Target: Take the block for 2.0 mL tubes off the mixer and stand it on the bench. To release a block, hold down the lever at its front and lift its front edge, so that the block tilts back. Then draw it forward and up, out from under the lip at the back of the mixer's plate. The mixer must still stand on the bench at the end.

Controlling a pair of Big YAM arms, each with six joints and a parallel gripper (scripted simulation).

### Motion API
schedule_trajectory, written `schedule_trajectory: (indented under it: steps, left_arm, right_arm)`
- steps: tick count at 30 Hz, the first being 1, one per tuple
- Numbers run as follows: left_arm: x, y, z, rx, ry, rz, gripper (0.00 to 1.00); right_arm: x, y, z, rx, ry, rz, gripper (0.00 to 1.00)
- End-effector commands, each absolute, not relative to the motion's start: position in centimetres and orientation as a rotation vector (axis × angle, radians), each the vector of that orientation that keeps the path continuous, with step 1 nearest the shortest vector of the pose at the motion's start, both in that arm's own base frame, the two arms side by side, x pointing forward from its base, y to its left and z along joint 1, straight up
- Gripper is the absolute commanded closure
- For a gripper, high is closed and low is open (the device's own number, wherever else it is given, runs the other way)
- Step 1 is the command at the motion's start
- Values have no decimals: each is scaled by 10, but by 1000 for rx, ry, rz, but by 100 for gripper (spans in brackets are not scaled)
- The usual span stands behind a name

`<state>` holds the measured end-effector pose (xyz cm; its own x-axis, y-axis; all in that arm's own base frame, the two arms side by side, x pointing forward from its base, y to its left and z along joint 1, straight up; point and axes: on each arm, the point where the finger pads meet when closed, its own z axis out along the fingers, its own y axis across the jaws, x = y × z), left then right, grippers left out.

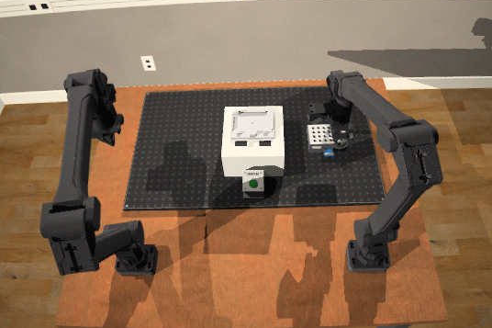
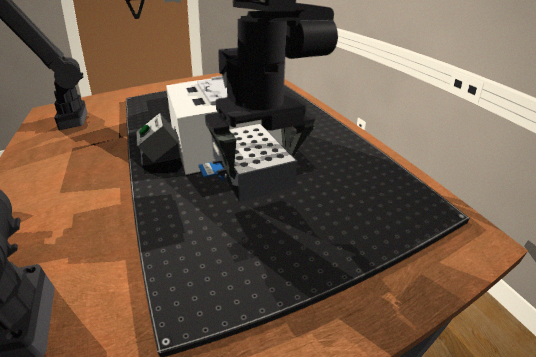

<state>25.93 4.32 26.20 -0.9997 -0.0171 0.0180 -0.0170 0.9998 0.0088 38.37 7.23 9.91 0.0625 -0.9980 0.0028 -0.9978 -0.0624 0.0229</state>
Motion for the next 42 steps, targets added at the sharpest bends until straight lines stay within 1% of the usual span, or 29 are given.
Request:
schedule_trajectory:
  steps: [1,15,36,42]
  left_arm:
    - [265,42,274,28,-3159,-23,100]
    - [259,41,263,27,-3130,-16,100]
    - [269,42,282,28,-3180,-27,100]
    - [270,43,285,27,-3187,-28,100]
  right_arm:
    - [422,84,147,2381,-2200,104,100]
    - [427,85,144,2374,-2199,98,100]
    - [432,85,161,2393,-2224,139,100]
    - [420,82,153,2368,-2203,96,100]
